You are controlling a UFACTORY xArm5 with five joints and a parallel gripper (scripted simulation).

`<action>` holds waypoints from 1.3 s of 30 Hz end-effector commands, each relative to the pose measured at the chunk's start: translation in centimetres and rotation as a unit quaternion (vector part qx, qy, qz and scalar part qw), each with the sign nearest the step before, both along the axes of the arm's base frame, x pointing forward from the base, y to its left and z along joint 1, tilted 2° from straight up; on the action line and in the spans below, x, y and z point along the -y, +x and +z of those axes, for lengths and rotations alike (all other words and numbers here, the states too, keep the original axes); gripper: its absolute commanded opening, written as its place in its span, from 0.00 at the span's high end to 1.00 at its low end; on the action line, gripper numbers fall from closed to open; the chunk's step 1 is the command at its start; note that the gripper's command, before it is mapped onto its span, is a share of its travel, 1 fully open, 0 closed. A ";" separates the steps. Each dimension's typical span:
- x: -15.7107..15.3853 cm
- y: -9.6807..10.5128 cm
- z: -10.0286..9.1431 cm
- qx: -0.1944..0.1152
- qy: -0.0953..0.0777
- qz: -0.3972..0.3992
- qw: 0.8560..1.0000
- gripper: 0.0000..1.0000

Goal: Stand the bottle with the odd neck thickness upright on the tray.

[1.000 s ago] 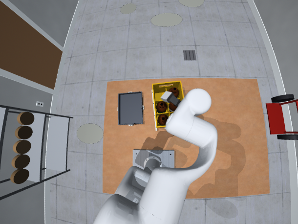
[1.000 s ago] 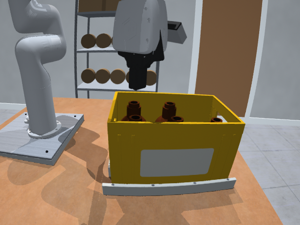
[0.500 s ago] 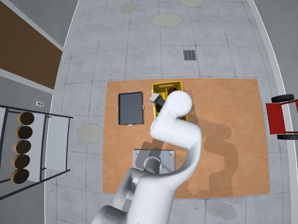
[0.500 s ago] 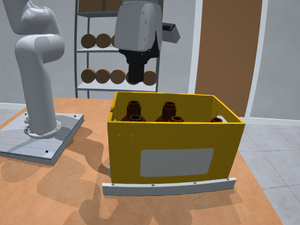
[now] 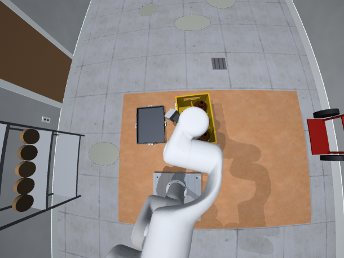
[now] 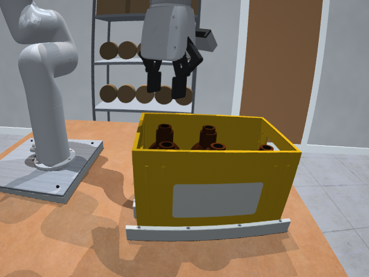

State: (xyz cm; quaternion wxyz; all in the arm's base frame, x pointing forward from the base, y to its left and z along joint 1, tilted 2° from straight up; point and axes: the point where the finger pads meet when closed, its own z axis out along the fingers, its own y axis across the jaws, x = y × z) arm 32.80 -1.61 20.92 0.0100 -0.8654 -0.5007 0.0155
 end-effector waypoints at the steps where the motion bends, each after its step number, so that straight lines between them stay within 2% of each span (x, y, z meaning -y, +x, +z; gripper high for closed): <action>1: 0.0 0.1 0.1 0.002 0.000 0.000 1.000 0.35; 39: 0.0 0.1 -0.3 0.002 0.000 0.000 1.000 0.35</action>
